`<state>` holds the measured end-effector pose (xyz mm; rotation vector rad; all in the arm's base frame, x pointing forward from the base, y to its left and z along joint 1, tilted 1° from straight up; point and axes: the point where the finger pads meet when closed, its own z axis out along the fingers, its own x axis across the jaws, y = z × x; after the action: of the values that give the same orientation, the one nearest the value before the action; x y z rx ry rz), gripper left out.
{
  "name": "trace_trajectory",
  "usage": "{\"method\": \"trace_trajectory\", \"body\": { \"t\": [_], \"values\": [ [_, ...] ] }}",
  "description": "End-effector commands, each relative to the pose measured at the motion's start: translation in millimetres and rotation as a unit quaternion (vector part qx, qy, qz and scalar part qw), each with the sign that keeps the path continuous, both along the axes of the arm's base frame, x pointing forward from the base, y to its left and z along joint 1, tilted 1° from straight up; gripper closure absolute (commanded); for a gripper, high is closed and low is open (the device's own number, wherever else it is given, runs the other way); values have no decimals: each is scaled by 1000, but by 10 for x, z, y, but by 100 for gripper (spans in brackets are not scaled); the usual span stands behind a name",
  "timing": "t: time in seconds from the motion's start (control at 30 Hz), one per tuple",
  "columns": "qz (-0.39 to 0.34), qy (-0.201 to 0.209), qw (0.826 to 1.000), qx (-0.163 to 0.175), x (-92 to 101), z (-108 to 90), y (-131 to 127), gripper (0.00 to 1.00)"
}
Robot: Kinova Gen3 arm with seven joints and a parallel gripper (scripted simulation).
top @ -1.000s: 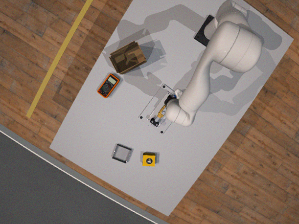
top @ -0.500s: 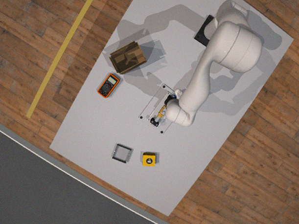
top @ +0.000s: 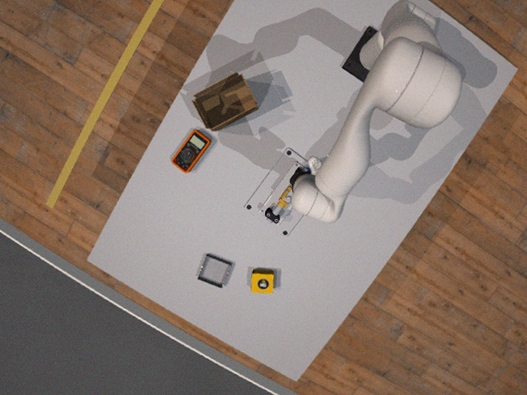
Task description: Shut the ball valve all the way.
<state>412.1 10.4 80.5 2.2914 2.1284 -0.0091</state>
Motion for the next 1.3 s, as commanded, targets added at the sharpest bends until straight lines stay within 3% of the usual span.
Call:
{"method": "trace_trajectory", "body": {
  "t": [0.0,0.73,1.27],
  "values": [
    [0,-1,1000,0,6,7,0,100],
    [0,-1,1000,0,6,7,1,100],
    [-51,-2,999,0,17,6,93,100]
  ]
}}
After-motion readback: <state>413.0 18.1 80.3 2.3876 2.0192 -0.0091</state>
